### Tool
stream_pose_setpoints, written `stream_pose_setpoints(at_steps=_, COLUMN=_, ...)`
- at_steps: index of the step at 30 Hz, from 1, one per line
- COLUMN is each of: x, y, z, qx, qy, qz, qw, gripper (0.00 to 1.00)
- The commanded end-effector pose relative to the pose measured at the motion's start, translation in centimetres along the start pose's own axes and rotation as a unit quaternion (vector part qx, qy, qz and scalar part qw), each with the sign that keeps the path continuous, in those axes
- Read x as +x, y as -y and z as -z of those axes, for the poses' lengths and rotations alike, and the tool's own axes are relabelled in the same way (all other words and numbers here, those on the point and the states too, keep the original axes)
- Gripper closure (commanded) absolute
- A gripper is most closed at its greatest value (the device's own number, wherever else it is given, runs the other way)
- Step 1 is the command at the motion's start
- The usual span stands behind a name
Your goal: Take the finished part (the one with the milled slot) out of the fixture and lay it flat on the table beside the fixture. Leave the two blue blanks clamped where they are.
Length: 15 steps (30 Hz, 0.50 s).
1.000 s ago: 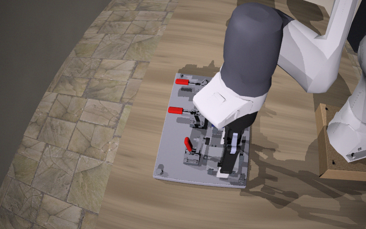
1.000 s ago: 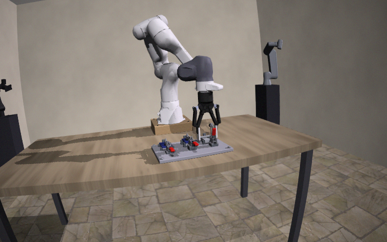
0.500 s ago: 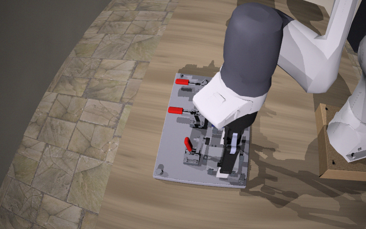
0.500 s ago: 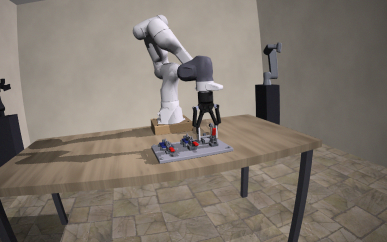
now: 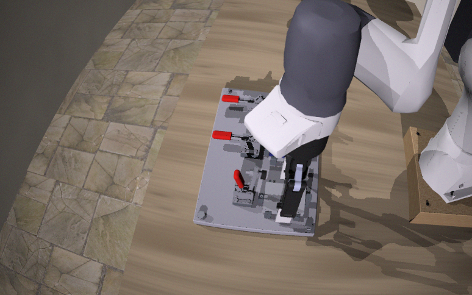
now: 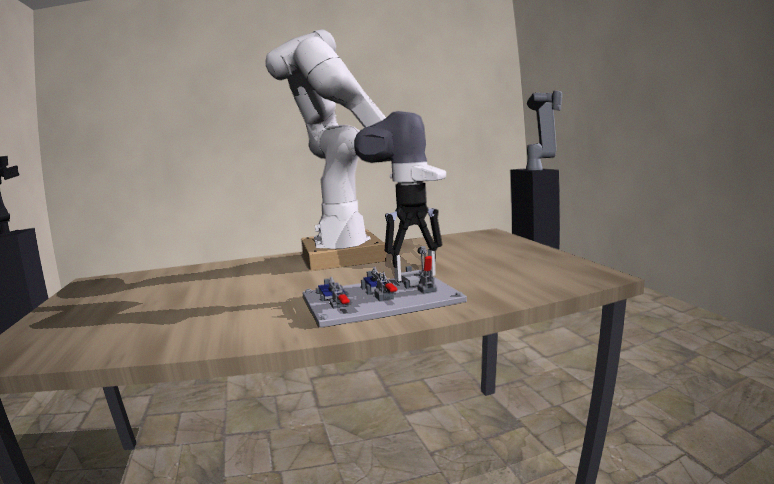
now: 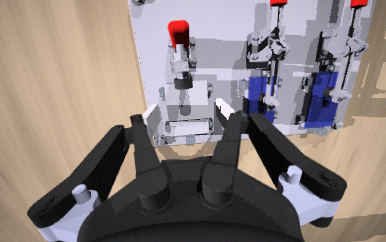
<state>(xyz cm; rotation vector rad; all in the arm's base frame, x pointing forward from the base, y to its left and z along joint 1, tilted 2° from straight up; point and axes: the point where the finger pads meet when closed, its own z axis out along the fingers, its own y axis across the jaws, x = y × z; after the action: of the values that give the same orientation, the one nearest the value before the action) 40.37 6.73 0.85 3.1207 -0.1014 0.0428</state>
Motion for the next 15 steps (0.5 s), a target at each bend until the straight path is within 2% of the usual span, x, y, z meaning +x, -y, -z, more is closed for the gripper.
stream_pose_setpoints(at_steps=1, x=0.14, y=0.03, z=0.05, qx=0.0, qy=-0.002, qz=-0.001, qw=1.0, gripper=0.42)
stream_pose_setpoints(at_steps=4, x=0.14, y=0.03, z=0.05, qx=0.0, qy=-0.002, qz=-0.001, qw=1.0, gripper=0.42)
stream_pose_setpoints(at_steps=5, x=0.14, y=0.03, z=0.05, qx=0.0, qy=-0.002, qz=-0.001, qw=1.0, gripper=1.0)
stream_pose_setpoints(at_steps=15, x=0.14, y=0.03, z=0.05, qx=0.0, qy=-0.002, qz=-0.001, qw=1.0, gripper=1.0)
